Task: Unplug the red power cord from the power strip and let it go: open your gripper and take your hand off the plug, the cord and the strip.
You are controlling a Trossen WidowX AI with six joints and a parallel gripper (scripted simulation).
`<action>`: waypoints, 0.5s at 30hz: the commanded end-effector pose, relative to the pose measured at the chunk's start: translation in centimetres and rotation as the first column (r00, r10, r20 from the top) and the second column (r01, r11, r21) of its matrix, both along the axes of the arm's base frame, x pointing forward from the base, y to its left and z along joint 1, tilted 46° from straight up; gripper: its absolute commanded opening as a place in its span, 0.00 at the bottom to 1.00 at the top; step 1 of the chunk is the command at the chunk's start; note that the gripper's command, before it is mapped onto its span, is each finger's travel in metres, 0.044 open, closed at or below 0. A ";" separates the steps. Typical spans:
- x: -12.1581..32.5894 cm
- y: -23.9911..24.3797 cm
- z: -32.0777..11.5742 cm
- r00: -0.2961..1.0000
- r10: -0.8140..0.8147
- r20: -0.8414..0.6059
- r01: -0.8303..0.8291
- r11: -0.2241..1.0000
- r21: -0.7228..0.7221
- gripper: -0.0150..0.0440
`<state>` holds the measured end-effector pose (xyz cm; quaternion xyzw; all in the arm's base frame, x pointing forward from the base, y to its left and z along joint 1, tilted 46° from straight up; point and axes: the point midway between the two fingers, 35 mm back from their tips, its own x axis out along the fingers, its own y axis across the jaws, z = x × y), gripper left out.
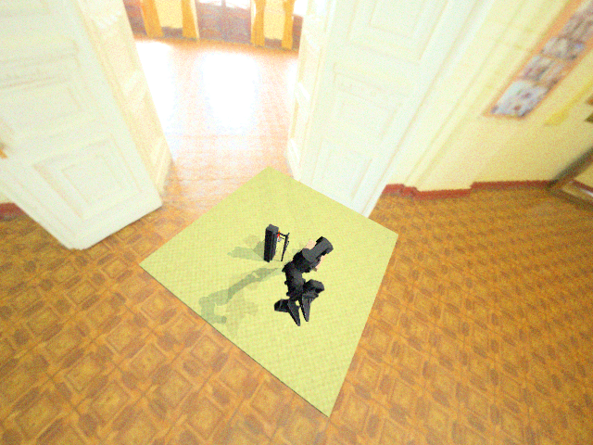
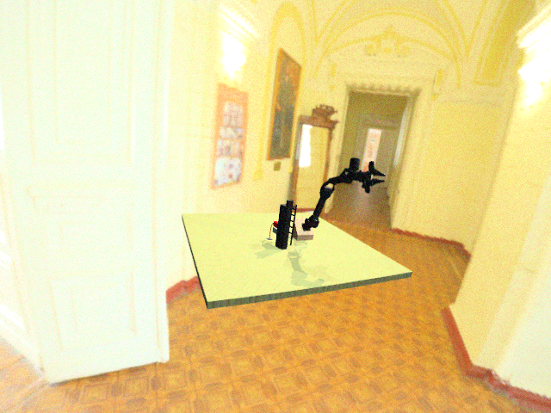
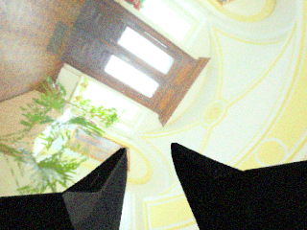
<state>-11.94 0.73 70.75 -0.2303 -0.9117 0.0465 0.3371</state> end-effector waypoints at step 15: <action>18.3 22.2 -7.7 0.689 -0.405 -0.601 -0.171 0.714 -0.679 0.53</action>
